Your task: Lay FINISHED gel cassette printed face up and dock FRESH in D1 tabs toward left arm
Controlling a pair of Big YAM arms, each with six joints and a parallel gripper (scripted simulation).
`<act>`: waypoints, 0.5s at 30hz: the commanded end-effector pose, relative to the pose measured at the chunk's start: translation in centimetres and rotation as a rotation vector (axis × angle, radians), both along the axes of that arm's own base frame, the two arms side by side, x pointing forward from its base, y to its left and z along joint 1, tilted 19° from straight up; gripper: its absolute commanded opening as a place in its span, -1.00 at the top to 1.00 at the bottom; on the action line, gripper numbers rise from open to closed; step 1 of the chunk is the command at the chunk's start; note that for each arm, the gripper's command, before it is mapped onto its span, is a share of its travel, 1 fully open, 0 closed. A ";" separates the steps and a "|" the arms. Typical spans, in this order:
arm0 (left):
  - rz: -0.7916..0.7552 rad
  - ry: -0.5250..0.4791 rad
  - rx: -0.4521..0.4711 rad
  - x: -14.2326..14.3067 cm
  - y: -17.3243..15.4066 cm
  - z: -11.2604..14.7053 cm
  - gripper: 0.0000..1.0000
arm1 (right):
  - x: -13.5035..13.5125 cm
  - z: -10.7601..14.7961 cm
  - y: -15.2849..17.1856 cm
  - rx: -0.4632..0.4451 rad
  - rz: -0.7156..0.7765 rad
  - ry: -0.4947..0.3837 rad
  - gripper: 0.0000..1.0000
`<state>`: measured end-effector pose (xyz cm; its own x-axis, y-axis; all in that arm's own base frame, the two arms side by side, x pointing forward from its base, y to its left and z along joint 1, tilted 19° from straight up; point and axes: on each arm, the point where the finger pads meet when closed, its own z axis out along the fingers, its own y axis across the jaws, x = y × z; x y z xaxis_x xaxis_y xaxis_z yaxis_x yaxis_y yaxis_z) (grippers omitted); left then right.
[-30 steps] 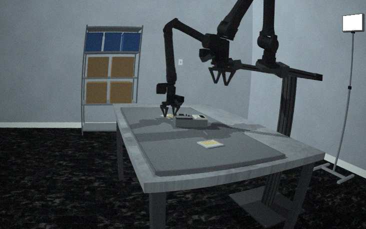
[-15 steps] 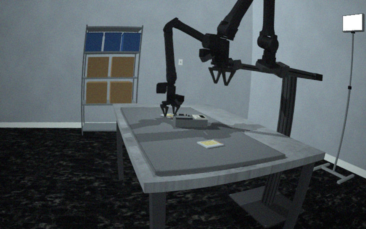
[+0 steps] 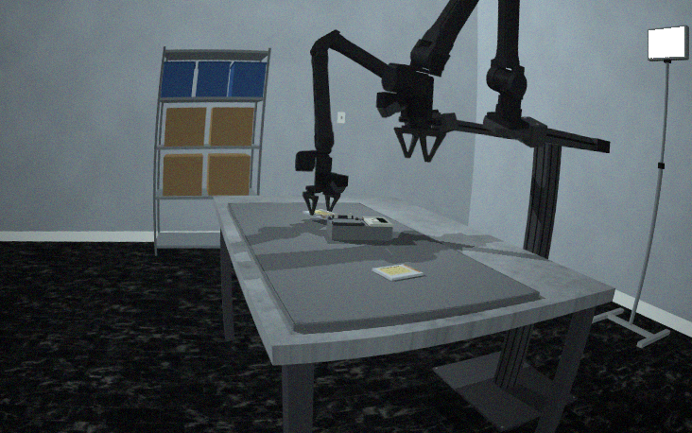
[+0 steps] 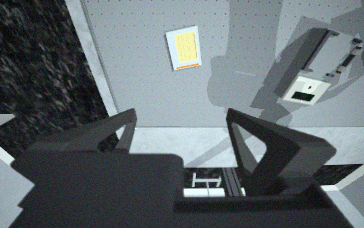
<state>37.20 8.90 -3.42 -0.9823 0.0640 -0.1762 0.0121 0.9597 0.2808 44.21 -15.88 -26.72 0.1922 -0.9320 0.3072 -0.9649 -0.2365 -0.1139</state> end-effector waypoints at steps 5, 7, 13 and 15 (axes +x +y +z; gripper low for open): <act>-0.006 -0.010 0.002 0.1 -0.5 0.7 -1.00 | -0.3 1.4 0.7 0.000 0.003 0.002 1.00; -0.006 -0.010 0.002 0.1 -0.5 0.7 -1.00 | -0.4 1.6 0.8 0.000 0.003 0.002 1.00; -0.006 -0.010 0.002 0.1 -0.5 0.7 -1.00 | -0.5 2.1 1.0 0.000 0.003 0.002 1.00; -0.006 -0.010 0.002 0.1 -0.5 0.7 -1.00 | -0.5 2.4 1.0 0.000 0.003 0.002 1.00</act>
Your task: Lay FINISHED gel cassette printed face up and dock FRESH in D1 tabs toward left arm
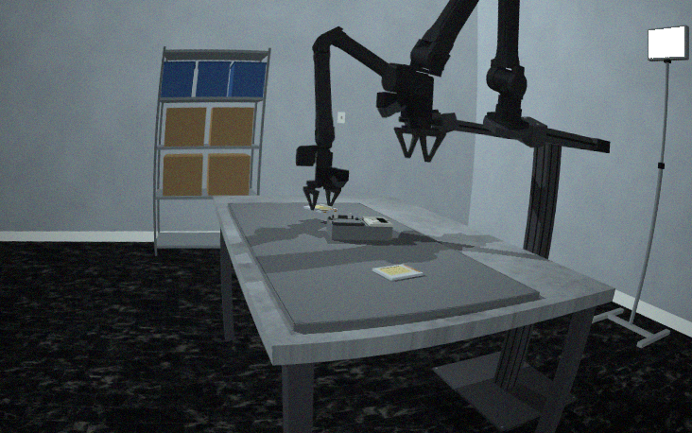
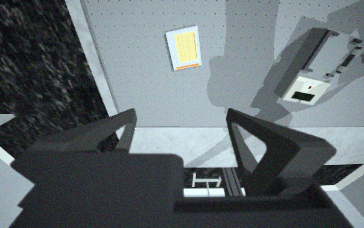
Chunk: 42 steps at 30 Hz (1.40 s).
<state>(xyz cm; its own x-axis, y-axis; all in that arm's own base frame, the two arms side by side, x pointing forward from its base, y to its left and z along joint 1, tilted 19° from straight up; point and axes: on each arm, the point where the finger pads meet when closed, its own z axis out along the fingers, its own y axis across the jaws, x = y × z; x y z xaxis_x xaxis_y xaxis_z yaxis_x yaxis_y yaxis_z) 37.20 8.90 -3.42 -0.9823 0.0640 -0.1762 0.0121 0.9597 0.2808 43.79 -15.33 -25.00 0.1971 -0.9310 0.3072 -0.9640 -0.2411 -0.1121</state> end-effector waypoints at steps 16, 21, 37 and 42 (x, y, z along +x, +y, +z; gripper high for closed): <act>-0.006 -0.010 0.002 0.1 -0.5 0.7 -1.00 | -0.5 2.4 1.0 0.001 -0.002 0.001 1.00; -0.006 -0.010 0.002 0.1 -0.5 0.7 -1.00 | -0.6 2.6 1.1 0.001 -0.002 0.001 1.00; -0.006 -0.010 0.002 0.1 -0.5 0.7 -1.00 | -0.4 2.9 1.2 0.048 -0.253 -0.075 1.00; -0.006 -0.010 0.002 0.1 -0.5 0.7 -1.00 | -0.4 2.9 1.2 0.078 -0.410 -0.122 1.00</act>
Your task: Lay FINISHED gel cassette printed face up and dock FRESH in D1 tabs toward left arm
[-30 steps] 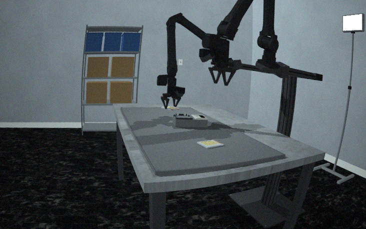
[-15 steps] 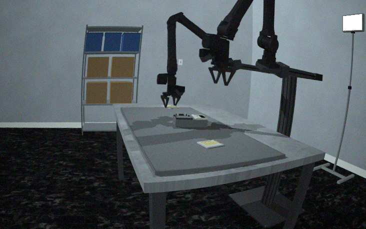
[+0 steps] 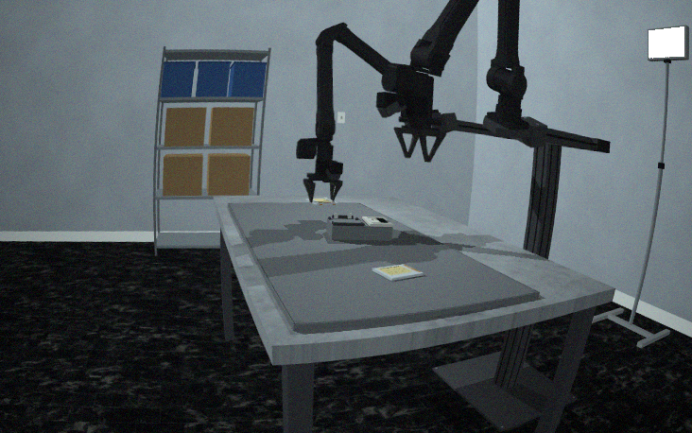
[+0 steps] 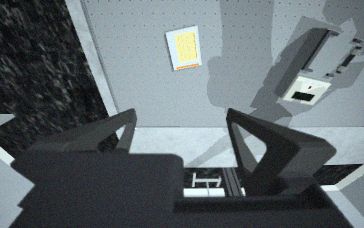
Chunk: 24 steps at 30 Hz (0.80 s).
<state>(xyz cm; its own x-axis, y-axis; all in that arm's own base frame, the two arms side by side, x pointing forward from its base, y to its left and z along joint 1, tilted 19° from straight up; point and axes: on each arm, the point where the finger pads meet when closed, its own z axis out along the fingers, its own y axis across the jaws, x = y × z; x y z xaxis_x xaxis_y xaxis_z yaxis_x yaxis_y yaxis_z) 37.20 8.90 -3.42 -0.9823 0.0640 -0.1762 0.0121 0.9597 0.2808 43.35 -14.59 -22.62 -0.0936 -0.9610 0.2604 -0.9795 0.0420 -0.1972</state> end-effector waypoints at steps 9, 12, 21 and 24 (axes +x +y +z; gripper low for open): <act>-0.006 -0.010 0.002 0.1 -0.5 0.7 -1.00 | 0.0 0.6 0.5 0.066 -0.350 -0.104 1.00; -0.006 -0.010 0.002 0.1 -0.5 0.7 -1.00 | 0.0 0.6 0.5 0.084 -0.445 -0.131 1.00; -0.006 -0.010 0.002 0.1 -0.5 0.7 -1.00 | -0.1 0.6 0.6 0.138 -0.729 -0.212 1.00; -0.006 -0.010 0.002 0.1 -0.5 0.7 -1.00 | -0.1 0.6 0.6 0.144 -0.760 -0.221 1.00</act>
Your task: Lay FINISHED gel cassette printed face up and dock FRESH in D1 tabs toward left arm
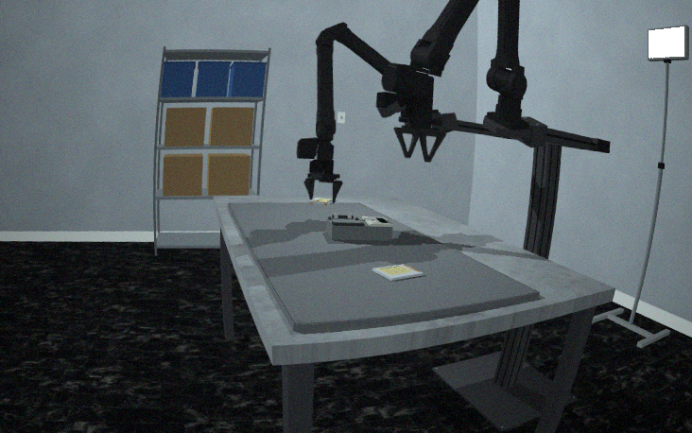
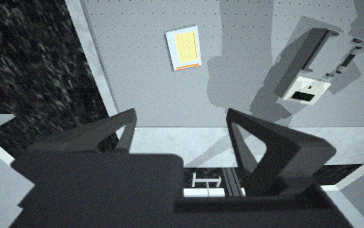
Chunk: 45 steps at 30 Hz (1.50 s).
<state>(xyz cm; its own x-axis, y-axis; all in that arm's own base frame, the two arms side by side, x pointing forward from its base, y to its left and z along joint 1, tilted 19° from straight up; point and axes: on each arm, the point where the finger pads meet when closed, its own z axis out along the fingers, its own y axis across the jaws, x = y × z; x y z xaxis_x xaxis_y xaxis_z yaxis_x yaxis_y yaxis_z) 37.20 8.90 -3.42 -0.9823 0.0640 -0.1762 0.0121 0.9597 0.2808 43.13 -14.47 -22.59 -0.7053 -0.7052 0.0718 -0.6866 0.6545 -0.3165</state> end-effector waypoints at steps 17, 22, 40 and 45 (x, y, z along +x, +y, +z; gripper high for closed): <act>-0.006 -0.010 0.002 0.1 -0.5 0.7 -1.00 | 0.1 0.6 0.6 0.105 -0.568 -0.166 1.00; -0.006 -0.010 0.002 0.1 -0.5 0.7 -1.00 | 0.1 0.7 0.6 0.135 -0.725 -0.211 1.00; -0.006 -0.010 0.002 0.1 -0.5 0.7 -1.00 | 0.1 0.7 0.6 0.170 -0.914 -0.265 1.00; -0.006 -0.010 0.002 0.1 -0.5 0.7 -1.00 | 0.2 0.2 0.5 0.172 -0.929 -0.268 1.00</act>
<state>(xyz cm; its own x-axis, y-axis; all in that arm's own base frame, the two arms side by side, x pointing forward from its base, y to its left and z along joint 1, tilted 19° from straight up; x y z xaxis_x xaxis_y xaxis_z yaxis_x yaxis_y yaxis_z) 37.20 8.90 -3.42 -0.9823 0.0640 -0.1762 0.0121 0.9597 0.2808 43.20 -14.28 -22.48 -0.9651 0.1417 -0.2204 0.1942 0.9514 -0.2389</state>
